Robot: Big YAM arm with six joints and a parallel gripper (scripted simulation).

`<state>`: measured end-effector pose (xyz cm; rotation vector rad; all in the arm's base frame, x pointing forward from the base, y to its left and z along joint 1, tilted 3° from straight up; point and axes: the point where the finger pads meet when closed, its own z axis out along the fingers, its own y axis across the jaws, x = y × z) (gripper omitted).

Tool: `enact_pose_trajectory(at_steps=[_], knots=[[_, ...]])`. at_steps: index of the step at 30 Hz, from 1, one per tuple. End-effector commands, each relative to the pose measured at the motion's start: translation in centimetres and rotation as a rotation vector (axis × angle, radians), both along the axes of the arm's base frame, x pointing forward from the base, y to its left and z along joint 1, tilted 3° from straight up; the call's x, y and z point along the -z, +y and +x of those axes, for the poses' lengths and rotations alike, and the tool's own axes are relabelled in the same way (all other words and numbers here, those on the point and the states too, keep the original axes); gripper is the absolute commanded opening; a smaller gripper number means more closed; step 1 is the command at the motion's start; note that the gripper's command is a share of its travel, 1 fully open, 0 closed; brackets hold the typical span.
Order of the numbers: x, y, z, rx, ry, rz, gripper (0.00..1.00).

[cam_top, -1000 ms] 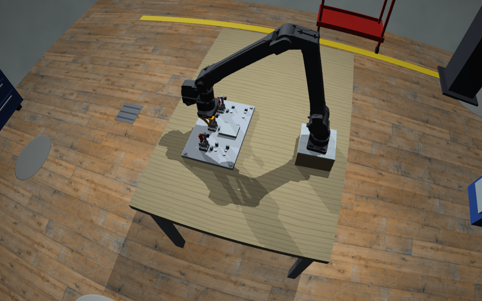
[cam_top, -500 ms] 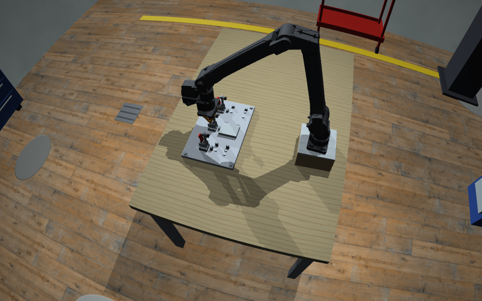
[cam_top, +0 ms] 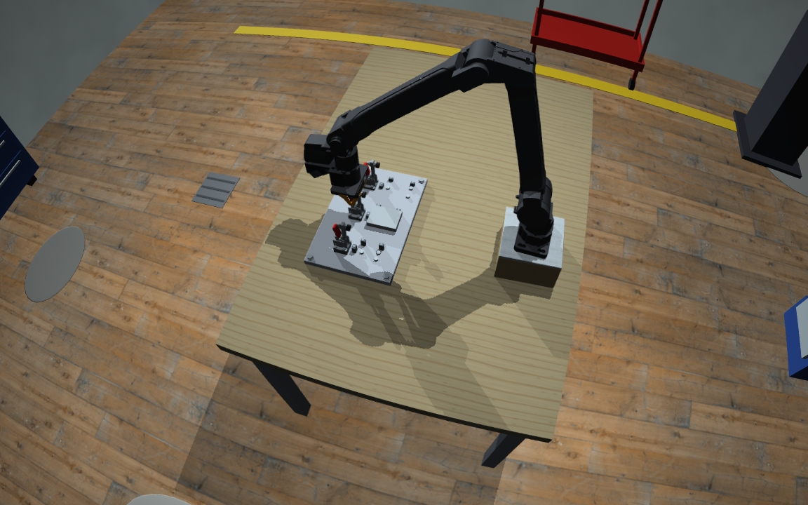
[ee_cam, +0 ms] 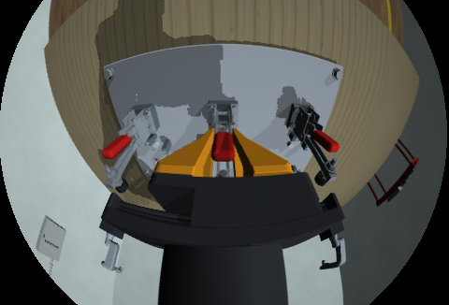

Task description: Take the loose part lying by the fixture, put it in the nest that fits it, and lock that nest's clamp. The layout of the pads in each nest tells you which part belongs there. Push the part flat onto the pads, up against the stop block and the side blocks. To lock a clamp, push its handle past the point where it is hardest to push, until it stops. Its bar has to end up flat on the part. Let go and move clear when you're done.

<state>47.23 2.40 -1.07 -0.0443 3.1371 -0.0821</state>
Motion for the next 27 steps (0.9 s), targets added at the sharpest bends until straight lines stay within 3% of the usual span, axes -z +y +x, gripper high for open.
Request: enact_pose_trajectory(at_steps=[1, 27], knots=[[-1.42, -0.42, 1.35, -0.006, -0.037, -0.002, 0.00], [-1.50, -0.41, 1.76, -0.005, -0.040, -0.001, 0.00]])
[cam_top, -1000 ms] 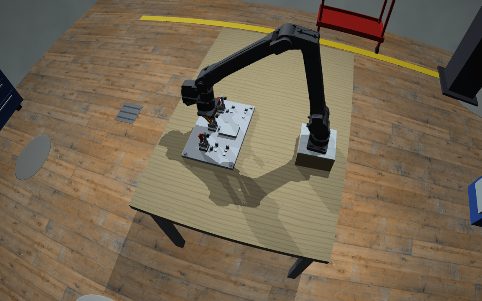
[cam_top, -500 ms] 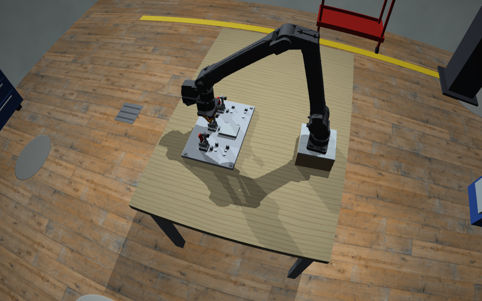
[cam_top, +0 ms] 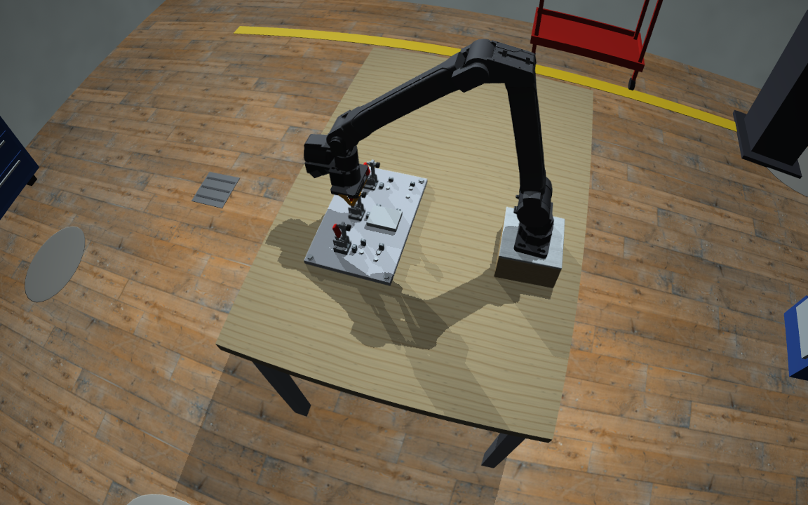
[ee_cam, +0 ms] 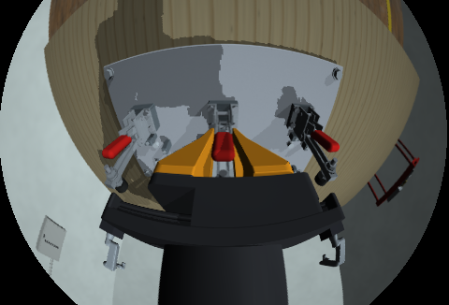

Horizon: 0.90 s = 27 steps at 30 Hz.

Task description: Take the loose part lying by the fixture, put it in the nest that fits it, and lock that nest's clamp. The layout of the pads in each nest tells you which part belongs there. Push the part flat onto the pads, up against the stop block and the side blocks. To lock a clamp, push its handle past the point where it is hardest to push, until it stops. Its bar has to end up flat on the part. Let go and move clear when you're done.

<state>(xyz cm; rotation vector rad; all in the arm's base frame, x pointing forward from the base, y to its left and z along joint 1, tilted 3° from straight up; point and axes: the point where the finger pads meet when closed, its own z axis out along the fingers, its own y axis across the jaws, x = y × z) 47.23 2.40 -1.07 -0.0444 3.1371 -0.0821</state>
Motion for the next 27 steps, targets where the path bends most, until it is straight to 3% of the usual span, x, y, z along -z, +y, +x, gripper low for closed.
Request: enact_pose_trajectory(at_steps=[1, 27], knots=[[-1.5, -0.4, 1.9, -0.005, -0.041, -0.001, 0.00], [-0.9, -0.5, 3.8, -0.001, -0.049, -0.001, 0.00]])
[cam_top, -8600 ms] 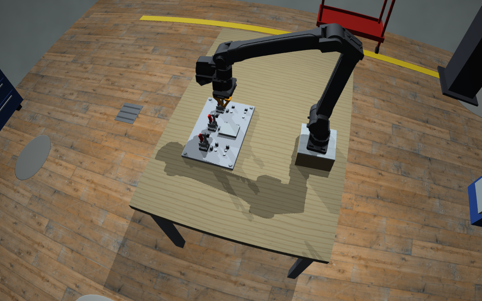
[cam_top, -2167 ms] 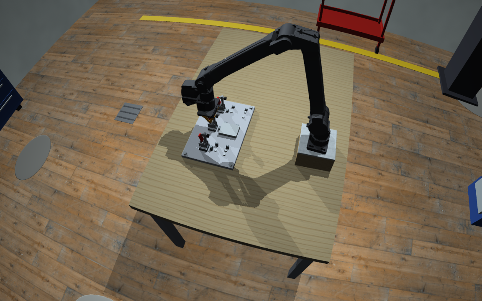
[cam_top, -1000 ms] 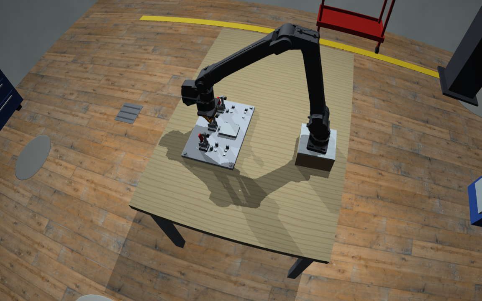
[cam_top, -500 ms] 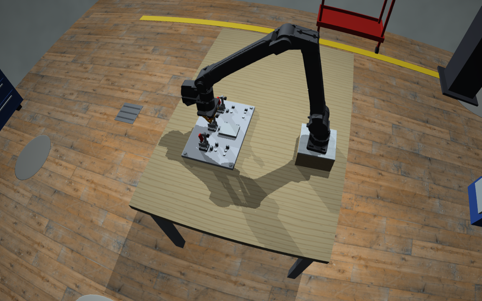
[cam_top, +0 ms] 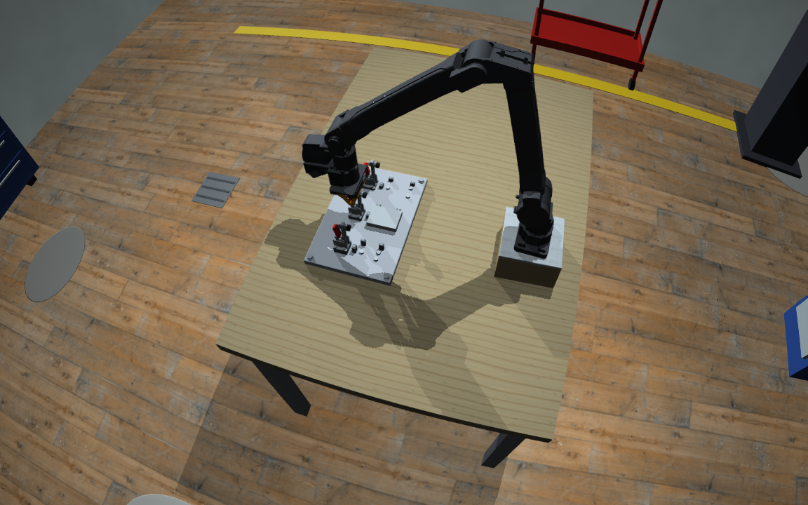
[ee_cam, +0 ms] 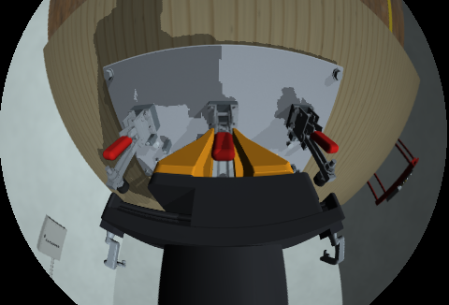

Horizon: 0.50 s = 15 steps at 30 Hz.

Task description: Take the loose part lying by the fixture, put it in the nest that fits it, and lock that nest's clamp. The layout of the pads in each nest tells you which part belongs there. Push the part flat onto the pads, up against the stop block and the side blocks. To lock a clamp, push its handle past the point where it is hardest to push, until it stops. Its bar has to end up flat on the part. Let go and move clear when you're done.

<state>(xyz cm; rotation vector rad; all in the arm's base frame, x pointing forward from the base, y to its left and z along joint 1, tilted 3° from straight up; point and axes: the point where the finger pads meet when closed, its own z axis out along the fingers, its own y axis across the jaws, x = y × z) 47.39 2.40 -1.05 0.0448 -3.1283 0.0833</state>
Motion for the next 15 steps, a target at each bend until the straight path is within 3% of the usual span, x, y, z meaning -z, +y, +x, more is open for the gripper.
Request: enact_pose_trajectory(at_steps=[1, 15], knots=[[-0.9, -0.6, 3.8, -0.001, -0.064, 0.000, 0.00], [-0.4, -0.6, 5.0, -0.001, -0.064, 0.000, 0.00]])
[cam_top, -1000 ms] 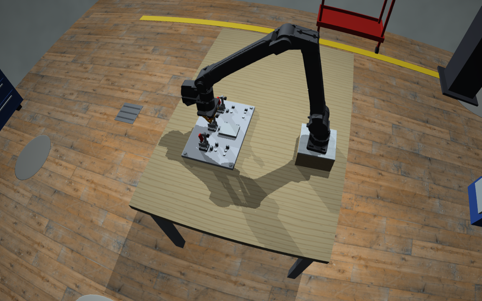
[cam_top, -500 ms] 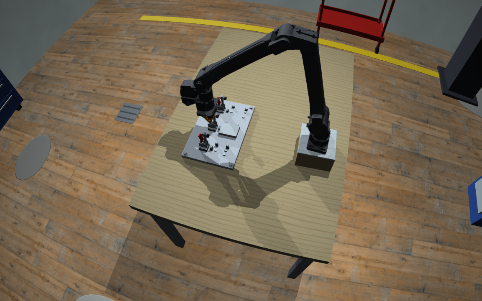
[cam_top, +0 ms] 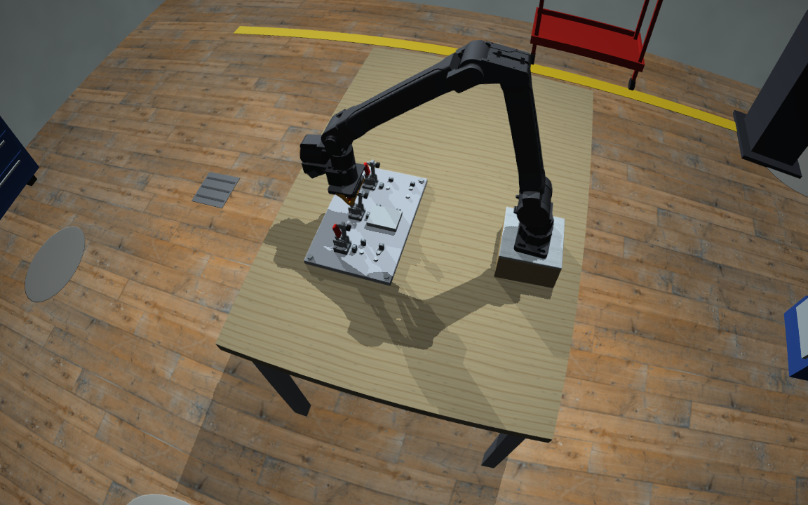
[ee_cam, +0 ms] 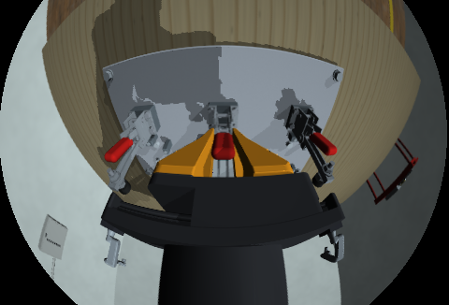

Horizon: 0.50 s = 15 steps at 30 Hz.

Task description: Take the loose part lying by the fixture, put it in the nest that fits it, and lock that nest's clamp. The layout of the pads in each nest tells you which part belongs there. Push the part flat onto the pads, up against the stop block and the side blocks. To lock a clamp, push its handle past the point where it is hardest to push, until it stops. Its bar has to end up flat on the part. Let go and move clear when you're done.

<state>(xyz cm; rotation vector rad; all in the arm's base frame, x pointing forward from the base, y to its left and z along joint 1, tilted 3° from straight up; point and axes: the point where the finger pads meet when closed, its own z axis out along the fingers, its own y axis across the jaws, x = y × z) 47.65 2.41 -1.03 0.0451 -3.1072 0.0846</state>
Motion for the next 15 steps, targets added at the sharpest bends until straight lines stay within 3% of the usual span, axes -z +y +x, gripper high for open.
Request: enact_pose_trajectory(at_steps=[1, 15], knots=[[-0.3, -0.6, 4.9, -0.001, -0.085, 0.002, 0.00], [0.6, -0.6, 6.0, -0.001, -0.085, 0.001, 0.00]])
